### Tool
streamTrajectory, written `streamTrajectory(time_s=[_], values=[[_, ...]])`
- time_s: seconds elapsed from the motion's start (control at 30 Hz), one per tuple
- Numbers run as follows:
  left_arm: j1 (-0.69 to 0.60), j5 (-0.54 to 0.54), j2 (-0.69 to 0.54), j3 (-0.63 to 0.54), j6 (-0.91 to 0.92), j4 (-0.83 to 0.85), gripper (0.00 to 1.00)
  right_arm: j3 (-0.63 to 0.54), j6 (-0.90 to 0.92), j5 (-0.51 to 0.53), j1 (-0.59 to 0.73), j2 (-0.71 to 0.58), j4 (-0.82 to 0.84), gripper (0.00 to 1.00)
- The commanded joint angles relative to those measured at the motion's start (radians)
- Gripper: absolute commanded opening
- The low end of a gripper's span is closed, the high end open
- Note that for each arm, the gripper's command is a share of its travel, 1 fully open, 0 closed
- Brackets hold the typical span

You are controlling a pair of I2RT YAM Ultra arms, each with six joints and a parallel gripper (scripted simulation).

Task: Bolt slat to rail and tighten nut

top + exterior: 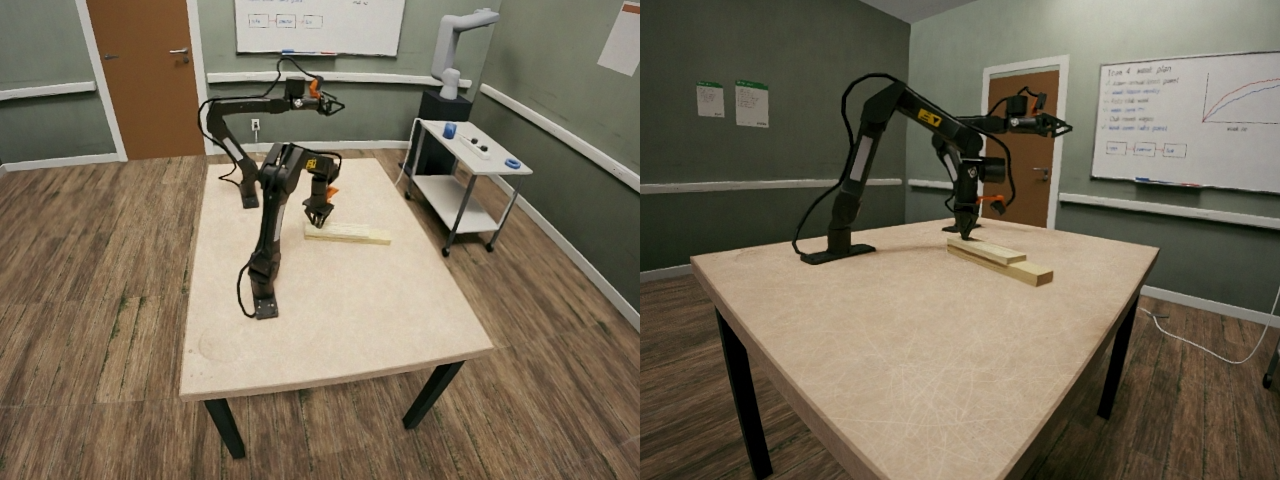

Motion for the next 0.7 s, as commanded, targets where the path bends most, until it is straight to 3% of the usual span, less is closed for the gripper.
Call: streamTrajectory(time_s=[0.0, 0.33, 0.4, 0.43, 0.67], values=[[0.0, 0.0, -0.002, 0.005, 0.0, 0.005, 1.0, 0.032, -0.248, 0.009, 0.006, -0.014, -0.015, 0.34], [0.0, 0.0, -0.002, 0.005, 0.0, 0.005, 1.0, 0.035, -0.704, 0.012, 0.007, -0.015, -0.019, 0.34], [0.0, 0.0, -0.002, 0.005, 0.0, 0.005, 1.0, 0.035, -0.704, 0.012, 0.007, -0.015, -0.019, 0.34], [0.0, 0.0, -0.002, 0.005, 0.0, 0.005, 1.0, 0.036, -0.819, 0.013, 0.007, -0.015, -0.017, 0.34], [0.0, 0.0, -0.002, 0.005, 0.0, 0.005, 1.0, 0.037, -1.134, 0.015, 0.007, -0.016, -0.023, 0.34]])
